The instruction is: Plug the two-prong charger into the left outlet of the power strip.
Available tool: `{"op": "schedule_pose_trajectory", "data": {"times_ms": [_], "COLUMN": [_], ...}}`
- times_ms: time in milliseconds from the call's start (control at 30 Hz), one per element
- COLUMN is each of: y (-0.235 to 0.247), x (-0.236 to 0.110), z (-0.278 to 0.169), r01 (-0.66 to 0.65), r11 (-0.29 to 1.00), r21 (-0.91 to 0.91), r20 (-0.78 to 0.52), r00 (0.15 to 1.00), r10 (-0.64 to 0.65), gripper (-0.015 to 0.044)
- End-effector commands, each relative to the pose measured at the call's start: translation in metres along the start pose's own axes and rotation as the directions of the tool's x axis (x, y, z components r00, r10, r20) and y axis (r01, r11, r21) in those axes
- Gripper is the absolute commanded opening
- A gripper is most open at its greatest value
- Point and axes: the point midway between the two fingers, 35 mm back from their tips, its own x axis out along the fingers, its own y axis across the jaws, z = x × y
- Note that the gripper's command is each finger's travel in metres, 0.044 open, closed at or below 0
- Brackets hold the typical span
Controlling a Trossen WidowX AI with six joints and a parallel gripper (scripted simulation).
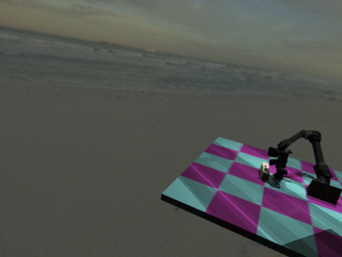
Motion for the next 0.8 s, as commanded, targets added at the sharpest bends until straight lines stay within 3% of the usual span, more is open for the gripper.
{"op": "schedule_pose_trajectory", "data": {"times_ms": [0, 767], "y": [0.000, 0.000], "x": [0.001, 0.001], "z": [0.007, 0.019], "r01": [0.005, 0.005], "r11": [1.000, 1.000], "r21": [0.009, 0.023], "r20": [-0.002, -0.002], "r00": [1.000, 1.000], "r10": [-0.005, -0.005], "gripper": [0.0000, 0.0000]}}
